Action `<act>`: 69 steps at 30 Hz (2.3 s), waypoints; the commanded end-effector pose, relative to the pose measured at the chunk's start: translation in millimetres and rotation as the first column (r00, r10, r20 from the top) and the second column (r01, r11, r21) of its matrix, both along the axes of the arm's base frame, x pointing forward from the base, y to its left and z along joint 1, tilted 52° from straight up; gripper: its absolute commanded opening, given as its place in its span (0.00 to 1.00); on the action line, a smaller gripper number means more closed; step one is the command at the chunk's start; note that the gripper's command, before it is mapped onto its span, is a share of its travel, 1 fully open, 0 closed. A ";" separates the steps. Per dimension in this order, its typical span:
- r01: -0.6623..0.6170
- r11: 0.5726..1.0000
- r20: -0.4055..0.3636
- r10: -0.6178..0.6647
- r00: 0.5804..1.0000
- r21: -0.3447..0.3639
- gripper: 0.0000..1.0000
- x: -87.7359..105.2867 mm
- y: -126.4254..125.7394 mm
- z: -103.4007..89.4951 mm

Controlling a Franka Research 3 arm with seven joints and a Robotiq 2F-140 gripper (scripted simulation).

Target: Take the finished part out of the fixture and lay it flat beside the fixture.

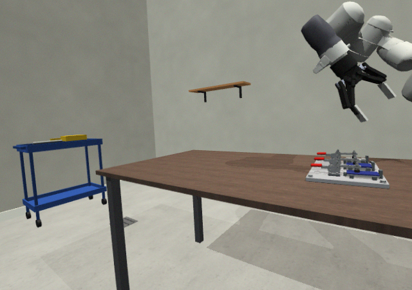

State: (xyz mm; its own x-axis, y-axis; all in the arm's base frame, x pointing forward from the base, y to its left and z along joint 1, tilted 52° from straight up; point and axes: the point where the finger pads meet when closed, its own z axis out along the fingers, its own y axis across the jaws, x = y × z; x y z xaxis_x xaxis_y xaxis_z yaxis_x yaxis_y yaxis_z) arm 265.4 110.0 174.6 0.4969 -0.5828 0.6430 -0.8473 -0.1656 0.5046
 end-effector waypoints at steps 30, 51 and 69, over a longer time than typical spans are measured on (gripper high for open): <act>-0.104 0.994 -0.052 0.106 0.993 0.038 1.00 7.0 -10.2 10.6; -0.182 0.981 -0.075 0.186 0.980 0.063 1.00 12.1 -20.0 21.1; -0.711 0.696 -0.199 0.713 0.672 0.096 1.00 49.9 -102.3 88.8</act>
